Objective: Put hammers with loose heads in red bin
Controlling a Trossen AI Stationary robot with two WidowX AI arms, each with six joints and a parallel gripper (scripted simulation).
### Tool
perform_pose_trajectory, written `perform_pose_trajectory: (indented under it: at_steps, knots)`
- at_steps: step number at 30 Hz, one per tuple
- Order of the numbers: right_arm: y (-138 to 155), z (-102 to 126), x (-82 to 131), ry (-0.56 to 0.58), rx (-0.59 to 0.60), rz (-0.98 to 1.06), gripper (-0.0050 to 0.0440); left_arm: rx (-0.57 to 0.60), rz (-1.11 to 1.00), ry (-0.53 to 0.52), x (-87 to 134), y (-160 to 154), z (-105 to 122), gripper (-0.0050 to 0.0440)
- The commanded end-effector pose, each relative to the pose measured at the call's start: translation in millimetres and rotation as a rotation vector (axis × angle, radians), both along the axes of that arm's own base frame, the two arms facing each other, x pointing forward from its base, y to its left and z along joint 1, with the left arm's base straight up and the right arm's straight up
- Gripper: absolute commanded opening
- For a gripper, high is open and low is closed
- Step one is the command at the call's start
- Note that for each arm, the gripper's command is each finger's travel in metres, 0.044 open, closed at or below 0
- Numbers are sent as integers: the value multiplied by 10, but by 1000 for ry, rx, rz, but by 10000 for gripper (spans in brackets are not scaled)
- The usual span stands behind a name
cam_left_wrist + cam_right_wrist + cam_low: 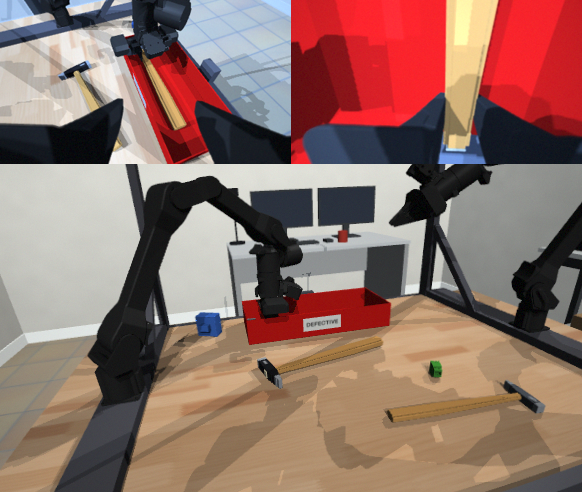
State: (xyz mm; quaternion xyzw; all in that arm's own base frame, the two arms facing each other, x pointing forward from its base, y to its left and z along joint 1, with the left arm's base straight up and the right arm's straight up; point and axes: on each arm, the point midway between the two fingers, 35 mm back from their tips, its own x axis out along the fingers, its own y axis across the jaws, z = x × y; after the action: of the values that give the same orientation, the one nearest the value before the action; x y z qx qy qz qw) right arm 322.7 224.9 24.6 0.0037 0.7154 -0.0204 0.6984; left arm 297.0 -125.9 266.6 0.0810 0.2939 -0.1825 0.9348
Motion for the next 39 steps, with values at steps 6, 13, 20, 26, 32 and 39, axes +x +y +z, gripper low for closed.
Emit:
perform_pose_trajectory:
  at_steps: [6, 13, 20, 26, 32, 39]
  knots:
    - [57, 84, 68, -49, 33, 1, 60, -4, -1, -25, 32, 5, -19, 268]
    - [82, 187, 102, -68, 46, 1, 153, -6, -1, -31, 36, 3, 8, 268]
    - [85, 338, 100, -72, 49, -1, 153, -10, 0, -34, 36, -1, 33, 268]
    - [82, 545, 91, -73, 49, -1, 153, -10, 0, -34, 36, -1, 33, 268]
    - [74, 1103, 68, -72, 49, -1, 153, -19, -5, -84, 93, -23, 109, 268]
    - [7, 1135, 75, -56, 30, 1, 216, -34, 3, -126, 131, -21, 191, 220]
